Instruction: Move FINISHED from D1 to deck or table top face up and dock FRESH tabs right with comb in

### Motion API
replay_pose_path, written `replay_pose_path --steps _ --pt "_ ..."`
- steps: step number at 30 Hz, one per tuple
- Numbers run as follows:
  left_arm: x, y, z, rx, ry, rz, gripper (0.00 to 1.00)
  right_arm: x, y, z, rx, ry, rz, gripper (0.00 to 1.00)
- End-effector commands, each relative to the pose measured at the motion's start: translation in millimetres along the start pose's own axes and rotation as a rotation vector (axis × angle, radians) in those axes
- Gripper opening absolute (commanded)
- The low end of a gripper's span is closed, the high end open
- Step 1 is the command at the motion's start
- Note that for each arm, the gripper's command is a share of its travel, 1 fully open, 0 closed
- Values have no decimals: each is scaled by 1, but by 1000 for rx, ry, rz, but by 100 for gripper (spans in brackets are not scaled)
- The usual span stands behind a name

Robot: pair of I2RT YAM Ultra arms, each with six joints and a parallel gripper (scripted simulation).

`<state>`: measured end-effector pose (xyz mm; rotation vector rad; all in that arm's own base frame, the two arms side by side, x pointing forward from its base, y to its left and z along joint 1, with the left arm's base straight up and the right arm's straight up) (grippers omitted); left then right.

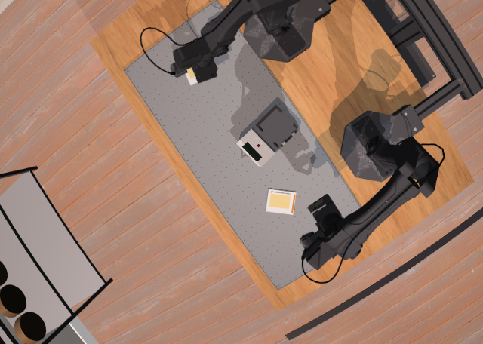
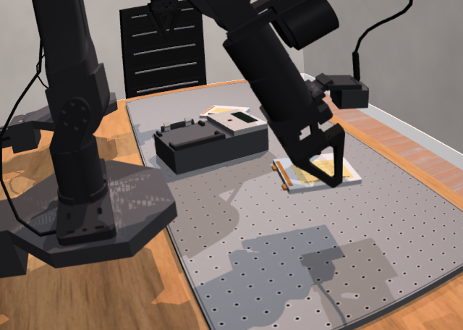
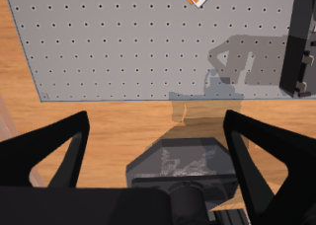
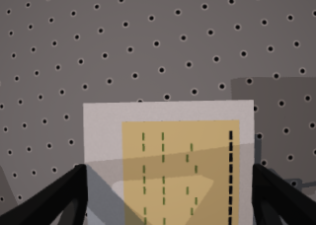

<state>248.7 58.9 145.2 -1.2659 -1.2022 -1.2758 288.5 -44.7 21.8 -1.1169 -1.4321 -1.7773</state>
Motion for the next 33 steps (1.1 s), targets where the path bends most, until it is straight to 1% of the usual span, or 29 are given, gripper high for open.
replay_pose_path --steps 1,23,25,33 --pt "7 -3 -1 1 0 -25 100 5 8 0 -3 12 -46 0" --pt "7 -3 -1 1 0 -25 100 5 8 0 -3 12 -46 0" --pt "7 -3 -1 1 0 -25 100 2 8 -2 5 -22 -78 0" --pt "7 -3 -1 1 0 -25 100 -6 8 -12 5 -22 -78 0"
Point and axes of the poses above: on each arm, the point where the finger pads meet when closed, its own x axis back along the fingers, its own z axis across the jaws, y = z × x, the point moved 2 cm from there along x, back along the fingers, and after that the axes turned 4 degrees about -x, right-handed, at the moved point
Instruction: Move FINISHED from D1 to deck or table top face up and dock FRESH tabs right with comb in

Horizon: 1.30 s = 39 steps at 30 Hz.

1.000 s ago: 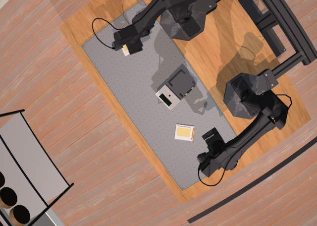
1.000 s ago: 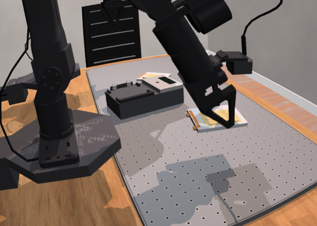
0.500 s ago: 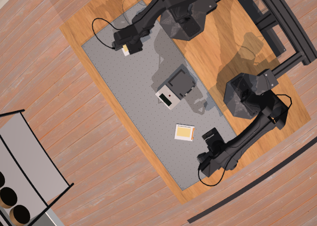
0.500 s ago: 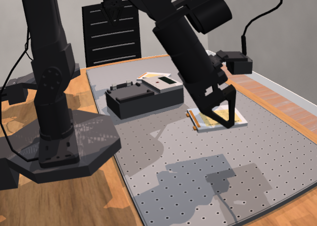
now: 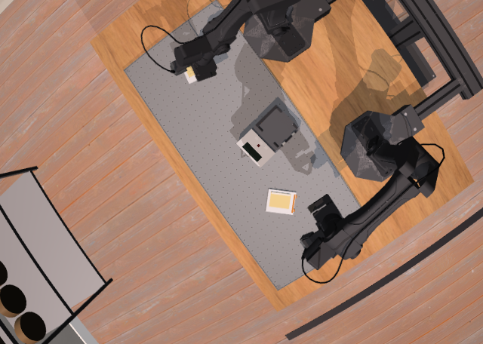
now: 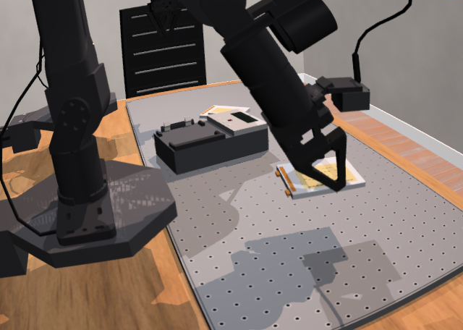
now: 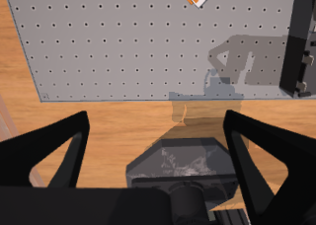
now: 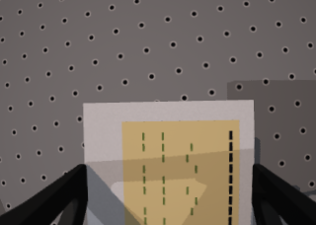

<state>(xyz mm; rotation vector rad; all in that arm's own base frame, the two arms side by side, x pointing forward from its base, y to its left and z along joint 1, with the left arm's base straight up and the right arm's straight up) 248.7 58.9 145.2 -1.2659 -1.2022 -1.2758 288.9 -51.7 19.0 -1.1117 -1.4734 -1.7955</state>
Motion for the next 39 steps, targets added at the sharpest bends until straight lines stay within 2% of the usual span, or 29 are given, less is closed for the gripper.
replay_pose_path --steps 1,8,10,39 --pt "7 -3 -1 1 0 -25 100 -4 7 -5 2 -6 -40 0" --pt "7 -3 -1 1 0 -25 100 -4 7 -5 2 -6 -40 0" --pt "7 -3 -1 1 0 -25 100 -5 6 -6 3 -21 -4 0" --pt "7 -3 -1 1 0 -25 100 -18 -5 -9 -3 -30 -3 0"
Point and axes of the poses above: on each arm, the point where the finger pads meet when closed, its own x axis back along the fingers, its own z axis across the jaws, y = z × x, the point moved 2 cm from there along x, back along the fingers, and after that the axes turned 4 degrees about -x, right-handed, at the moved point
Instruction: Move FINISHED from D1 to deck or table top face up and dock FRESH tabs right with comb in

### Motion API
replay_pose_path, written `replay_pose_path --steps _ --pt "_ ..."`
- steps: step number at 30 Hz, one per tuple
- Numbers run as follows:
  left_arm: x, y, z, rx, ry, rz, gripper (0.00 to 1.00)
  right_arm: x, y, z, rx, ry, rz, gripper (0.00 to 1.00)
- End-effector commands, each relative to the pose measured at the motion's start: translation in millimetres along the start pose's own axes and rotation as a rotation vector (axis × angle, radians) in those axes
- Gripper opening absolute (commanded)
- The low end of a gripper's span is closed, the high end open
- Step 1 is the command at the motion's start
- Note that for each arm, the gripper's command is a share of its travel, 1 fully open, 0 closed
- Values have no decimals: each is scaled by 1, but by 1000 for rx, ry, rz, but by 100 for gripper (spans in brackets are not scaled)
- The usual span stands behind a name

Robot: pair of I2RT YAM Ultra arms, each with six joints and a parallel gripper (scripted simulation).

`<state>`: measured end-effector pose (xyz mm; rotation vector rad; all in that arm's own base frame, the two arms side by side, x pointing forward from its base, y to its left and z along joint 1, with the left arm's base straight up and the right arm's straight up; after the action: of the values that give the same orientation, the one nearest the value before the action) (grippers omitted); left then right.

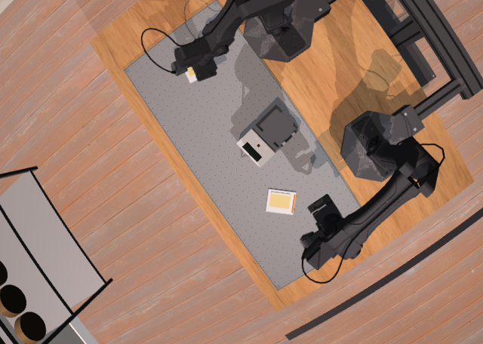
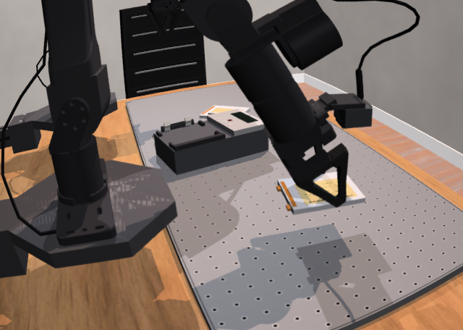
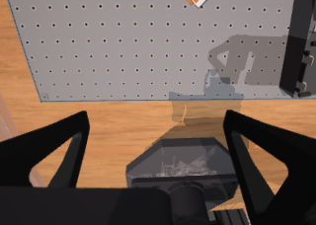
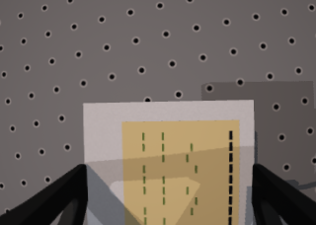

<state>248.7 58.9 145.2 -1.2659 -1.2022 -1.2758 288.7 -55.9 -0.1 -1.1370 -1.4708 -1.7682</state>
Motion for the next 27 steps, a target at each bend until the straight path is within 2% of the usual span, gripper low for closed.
replay_pose_path --steps 1,27 --pt "7 -3 -1 1 0 -25 100 -2 3 -4 -12 -14 -25 0" --pt "7 -3 -1 1 0 -25 100 -13 -4 -3 -12 -11 -27 0"
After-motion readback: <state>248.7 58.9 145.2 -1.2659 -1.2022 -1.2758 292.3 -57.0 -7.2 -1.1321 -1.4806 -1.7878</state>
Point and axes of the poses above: on each arm, the point where the finger pads meet when closed, its own x axis back along the fingers, its own z axis across the jaws, y = z × x, the point moved 2 cm from there along x, back along the fingers, and after that the axes turned 4 degrees about -x, right-handed, at the moved point
